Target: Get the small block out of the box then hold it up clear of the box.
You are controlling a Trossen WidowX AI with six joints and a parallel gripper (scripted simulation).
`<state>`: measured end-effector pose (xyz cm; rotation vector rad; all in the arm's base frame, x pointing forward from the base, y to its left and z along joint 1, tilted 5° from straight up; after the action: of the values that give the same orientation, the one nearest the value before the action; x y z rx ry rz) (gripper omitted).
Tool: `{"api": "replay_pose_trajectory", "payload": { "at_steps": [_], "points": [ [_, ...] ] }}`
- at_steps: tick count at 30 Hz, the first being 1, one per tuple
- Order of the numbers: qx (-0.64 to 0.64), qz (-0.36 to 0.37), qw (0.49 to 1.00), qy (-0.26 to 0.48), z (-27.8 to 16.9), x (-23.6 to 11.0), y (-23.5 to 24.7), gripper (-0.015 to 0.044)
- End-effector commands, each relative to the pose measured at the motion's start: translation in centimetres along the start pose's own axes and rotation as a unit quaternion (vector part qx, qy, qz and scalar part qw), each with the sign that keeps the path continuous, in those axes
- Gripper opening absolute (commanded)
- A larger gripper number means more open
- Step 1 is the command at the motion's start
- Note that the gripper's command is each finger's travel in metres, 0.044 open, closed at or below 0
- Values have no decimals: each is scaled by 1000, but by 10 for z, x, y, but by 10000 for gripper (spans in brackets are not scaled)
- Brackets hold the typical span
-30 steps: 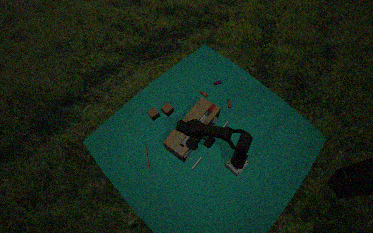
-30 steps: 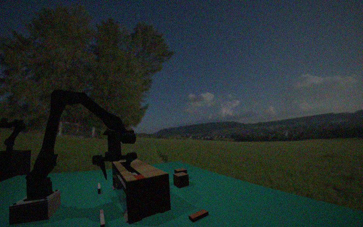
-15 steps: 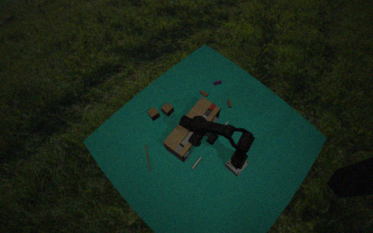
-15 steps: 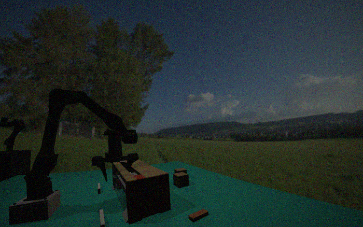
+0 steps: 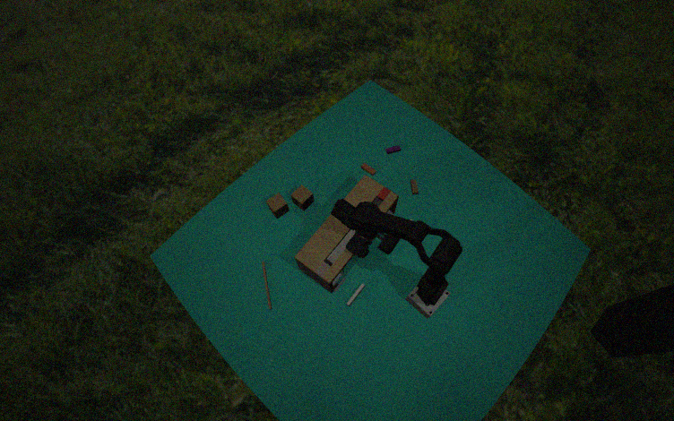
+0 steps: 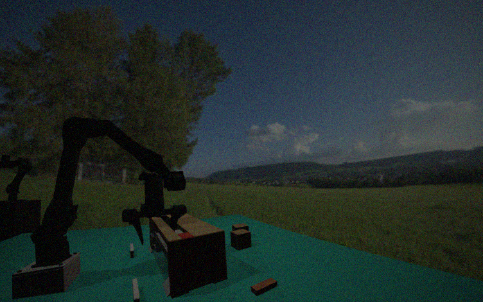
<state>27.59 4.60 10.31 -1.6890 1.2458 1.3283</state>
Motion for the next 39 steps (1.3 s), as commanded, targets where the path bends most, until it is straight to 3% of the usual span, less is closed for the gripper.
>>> {"api": "replay_pose_trajectory", "payload": {
  "at_steps": [1, 39],
  "points": [
    [0, -3, 1000, 3, -10, 2, 1, 400],
    [0, -3, 1000, 3, -15, 4, 1, 400]
  ]
}}
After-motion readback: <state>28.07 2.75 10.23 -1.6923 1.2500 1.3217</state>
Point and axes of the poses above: the point midway between the two fingers, 35 mm back from their tips, its own x axis out along the fingers, its own y axis across the jaws, z = x × y, the point moved 6 cm from there along -x, back along the fingers, and after that the axes turned 5 degrees about -x, right-handed, at the moved point
